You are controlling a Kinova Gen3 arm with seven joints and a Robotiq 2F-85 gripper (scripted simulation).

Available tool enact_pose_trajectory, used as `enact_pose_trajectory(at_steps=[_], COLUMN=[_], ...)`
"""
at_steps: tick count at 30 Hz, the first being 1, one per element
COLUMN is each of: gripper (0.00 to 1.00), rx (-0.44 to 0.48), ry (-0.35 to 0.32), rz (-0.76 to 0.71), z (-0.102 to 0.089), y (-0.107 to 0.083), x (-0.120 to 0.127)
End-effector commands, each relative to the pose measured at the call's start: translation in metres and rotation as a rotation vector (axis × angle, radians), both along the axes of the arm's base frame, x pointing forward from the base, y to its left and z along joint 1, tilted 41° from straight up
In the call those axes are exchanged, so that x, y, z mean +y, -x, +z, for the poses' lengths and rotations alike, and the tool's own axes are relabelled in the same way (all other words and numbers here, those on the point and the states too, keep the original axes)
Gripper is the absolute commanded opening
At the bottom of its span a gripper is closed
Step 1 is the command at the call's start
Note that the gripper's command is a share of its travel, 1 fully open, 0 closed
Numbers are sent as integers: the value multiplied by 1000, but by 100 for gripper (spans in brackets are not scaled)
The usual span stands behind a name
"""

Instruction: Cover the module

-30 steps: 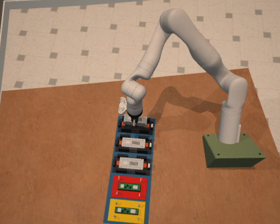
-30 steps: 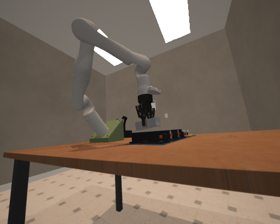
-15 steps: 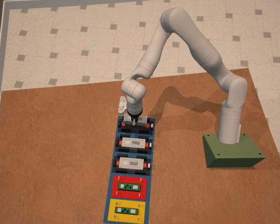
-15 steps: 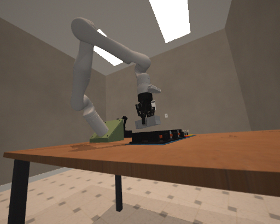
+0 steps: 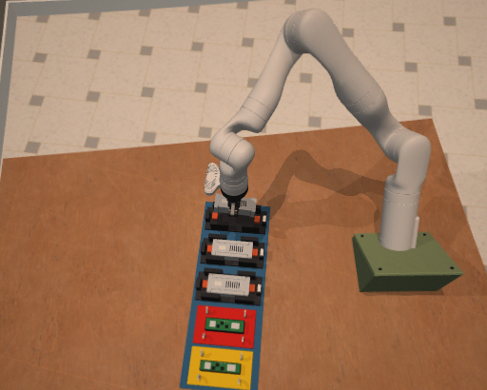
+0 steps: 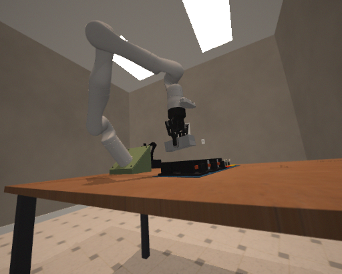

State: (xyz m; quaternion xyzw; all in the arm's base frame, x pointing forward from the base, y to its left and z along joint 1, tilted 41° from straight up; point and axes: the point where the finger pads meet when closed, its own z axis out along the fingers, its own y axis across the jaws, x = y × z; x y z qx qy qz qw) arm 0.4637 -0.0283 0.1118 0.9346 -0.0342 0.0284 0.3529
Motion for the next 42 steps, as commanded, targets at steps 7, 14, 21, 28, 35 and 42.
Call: enact_pose_trajectory(at_steps=[7, 14, 21, 28, 35, 42], gripper=[0, 0, 1, 1, 0, 0], rx=[-1, -1, -1, -1, -1, -1], ry=[-1, -1, -1, -1, -1, -1], rz=[1, 1, 1, 1, 2, 2], z=[21, 21, 21, 21, 21, 21], y=[0, 0, 0, 0, 0, 0], x=[19, 19, 19, 19, 19, 19])
